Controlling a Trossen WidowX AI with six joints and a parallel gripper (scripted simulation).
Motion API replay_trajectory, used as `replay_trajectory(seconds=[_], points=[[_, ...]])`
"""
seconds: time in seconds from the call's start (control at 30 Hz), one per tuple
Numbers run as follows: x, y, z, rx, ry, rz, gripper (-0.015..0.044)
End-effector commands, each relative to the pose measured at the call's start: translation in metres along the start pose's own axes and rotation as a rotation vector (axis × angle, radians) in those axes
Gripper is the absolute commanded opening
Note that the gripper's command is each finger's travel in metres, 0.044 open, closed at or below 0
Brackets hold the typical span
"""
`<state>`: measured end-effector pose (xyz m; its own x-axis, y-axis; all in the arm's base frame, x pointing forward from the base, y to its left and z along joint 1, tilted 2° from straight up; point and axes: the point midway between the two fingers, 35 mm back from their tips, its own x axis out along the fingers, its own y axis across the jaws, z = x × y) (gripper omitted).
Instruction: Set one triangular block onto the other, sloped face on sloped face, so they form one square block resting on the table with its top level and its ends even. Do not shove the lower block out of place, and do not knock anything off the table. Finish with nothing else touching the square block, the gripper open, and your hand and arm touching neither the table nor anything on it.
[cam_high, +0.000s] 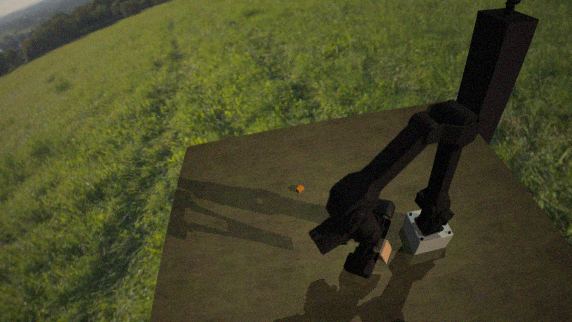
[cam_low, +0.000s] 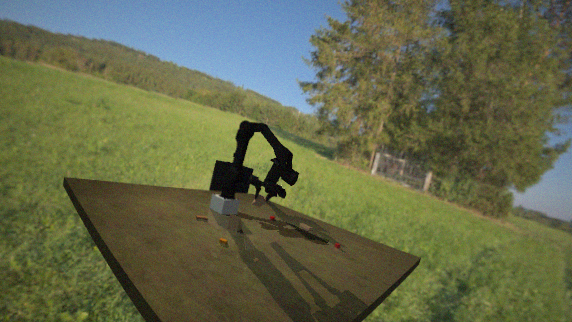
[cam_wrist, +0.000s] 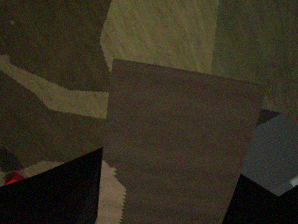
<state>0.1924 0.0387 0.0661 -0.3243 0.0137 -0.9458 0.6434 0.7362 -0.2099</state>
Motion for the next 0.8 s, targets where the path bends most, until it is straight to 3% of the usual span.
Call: replay_trajectory(seconds=[0.0,0.47,0.77], points=[[0.0007,-0.0025,-0.0023,0.081,-0.059,0.035,0.0000],[0.0006,-0.0041,-0.0063,0.393,-0.222,0.235,0.0000],[-0.0047,-0.0079,0.0005,0.408,-0.229,0.247,0.0000]])
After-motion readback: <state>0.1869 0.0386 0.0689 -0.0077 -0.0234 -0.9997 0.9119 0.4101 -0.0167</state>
